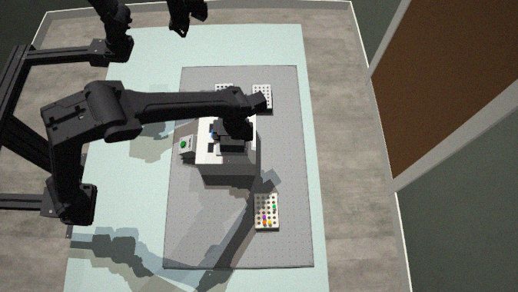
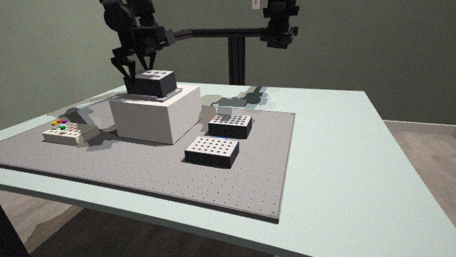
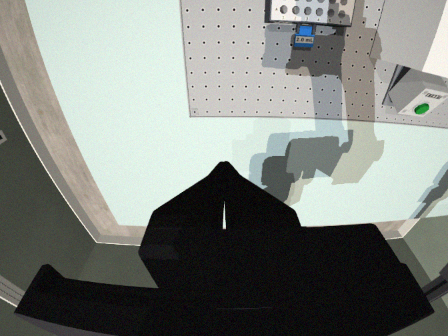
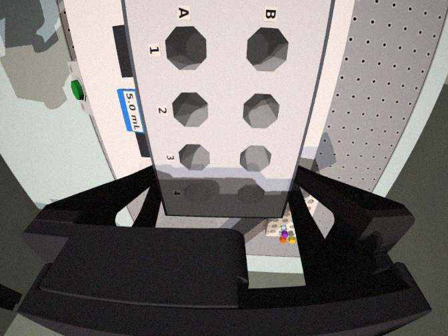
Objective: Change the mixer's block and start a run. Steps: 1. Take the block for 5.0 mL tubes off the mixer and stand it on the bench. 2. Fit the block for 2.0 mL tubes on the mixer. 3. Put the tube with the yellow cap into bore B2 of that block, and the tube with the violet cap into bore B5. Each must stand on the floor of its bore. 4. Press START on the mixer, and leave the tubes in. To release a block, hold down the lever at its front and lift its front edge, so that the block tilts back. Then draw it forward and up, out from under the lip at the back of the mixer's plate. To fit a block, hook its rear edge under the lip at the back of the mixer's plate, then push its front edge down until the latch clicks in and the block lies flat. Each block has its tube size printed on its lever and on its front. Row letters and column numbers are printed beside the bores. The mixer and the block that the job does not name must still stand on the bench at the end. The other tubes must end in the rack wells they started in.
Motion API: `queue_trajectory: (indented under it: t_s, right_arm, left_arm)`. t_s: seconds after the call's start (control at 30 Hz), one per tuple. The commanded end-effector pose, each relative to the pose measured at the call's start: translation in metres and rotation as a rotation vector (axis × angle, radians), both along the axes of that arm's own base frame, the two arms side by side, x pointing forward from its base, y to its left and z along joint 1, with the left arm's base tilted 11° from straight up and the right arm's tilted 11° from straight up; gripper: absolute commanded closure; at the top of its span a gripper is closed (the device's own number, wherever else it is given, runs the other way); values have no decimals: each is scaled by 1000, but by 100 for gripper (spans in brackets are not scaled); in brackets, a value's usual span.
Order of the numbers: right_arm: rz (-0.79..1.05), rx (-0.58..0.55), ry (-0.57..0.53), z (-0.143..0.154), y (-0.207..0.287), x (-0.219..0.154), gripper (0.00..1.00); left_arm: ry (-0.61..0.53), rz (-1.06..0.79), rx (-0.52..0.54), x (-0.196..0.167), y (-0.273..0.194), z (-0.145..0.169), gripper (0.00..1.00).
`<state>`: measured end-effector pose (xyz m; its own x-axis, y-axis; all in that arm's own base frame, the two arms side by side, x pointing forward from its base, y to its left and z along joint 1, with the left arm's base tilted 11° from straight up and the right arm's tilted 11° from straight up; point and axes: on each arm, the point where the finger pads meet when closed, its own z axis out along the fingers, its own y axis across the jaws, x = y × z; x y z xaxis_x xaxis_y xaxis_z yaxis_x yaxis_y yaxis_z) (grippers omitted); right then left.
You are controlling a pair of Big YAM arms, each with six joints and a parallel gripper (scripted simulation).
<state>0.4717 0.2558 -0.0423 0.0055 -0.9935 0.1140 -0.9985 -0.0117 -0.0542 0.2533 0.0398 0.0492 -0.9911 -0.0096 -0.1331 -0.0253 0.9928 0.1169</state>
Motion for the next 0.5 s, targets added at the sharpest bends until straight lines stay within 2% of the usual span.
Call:
queue_trajectory:
  t_s: [0.0,0.47]
  right_arm:
    - [64,27,-18,39,21,-4,100]
    - [64,27,-18,40,21,-4,100]
  left_arm:
    - [-30,5,-2,6,2,7,100]
    - [-56,4,1,17,3,17,100]
